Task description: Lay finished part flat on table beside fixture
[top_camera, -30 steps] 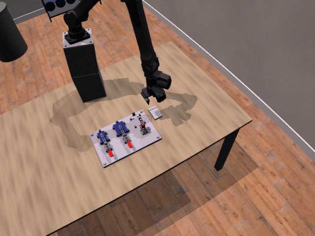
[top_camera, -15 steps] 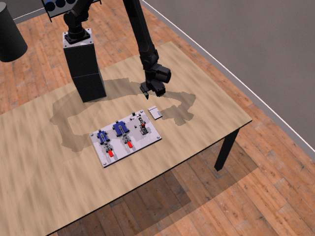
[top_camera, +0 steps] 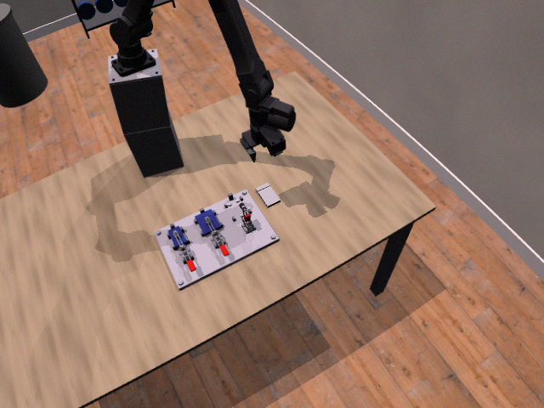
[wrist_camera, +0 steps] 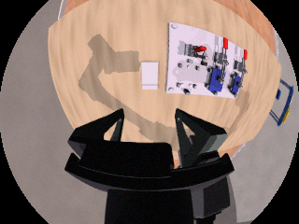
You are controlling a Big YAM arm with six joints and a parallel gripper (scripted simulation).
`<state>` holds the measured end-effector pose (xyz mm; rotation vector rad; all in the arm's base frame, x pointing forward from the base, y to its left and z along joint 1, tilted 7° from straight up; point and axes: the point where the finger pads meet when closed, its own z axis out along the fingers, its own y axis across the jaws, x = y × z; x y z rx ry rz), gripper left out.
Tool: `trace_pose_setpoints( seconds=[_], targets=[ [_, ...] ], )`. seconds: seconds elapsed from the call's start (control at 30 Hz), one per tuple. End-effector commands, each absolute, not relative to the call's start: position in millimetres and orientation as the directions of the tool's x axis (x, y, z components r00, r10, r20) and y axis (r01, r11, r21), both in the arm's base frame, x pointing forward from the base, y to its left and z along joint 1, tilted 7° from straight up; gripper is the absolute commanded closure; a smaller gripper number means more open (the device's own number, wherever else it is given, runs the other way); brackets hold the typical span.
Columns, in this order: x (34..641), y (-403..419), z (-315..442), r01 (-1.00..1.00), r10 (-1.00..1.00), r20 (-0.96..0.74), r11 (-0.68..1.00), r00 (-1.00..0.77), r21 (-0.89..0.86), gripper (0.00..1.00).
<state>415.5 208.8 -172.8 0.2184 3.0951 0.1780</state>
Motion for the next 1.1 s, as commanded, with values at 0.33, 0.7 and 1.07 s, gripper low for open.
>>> trace_pose_setpoints(
  seconds=[0.33, 0.7, 1.07],
  targets=[
    [416, 204, -172, 0.139, 0.141, -0.016, 0.984, -0.99, 0.113, 0.26],
    [419, 205, -173, 0.138, 0.141, -0.021, 0.984, -0.99, 0.116, 0.26],
    [421, 206, -174, 0.136, 0.141, -0.026, 0.983, -0.99, 0.119, 0.26]
  ],
)
